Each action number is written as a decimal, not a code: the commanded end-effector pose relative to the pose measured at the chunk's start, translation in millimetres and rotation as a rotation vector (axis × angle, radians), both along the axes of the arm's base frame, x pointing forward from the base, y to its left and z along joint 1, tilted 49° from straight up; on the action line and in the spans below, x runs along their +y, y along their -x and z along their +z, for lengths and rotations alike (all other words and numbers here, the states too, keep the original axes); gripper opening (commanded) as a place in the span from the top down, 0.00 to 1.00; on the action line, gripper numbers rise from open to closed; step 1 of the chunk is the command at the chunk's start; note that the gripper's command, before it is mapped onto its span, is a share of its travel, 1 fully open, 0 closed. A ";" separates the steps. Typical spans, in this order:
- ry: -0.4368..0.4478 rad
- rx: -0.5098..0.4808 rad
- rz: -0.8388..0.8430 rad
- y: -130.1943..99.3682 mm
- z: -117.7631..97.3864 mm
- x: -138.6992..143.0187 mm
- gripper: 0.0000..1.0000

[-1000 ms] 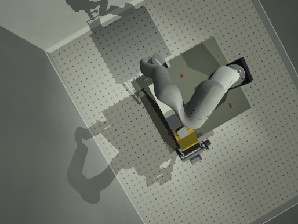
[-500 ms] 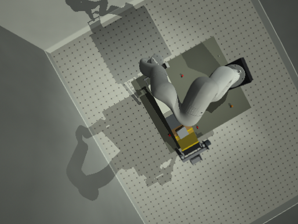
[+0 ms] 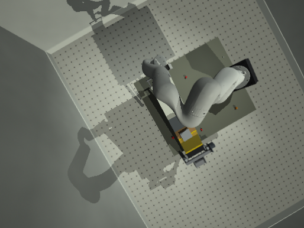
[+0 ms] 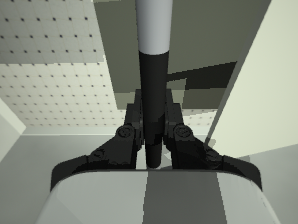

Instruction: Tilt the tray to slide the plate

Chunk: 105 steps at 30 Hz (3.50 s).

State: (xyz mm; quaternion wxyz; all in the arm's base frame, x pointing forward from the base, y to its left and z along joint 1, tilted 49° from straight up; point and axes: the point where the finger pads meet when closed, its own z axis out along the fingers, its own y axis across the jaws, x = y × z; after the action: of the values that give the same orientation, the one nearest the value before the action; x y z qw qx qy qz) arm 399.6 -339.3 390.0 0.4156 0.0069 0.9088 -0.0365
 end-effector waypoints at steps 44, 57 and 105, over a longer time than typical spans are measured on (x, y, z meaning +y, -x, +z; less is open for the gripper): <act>0.001 -0.001 0.000 11.6 10.7 4.8 1.00; 0.001 -0.001 0.000 3.4 3.7 1.2 1.00; 0.001 -0.001 0.000 50.1 43.5 23.6 1.00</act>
State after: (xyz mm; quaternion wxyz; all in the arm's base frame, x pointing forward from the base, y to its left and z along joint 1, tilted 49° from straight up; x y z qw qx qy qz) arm 381.2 -331.4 405.4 0.4160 0.0080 0.9086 -0.0366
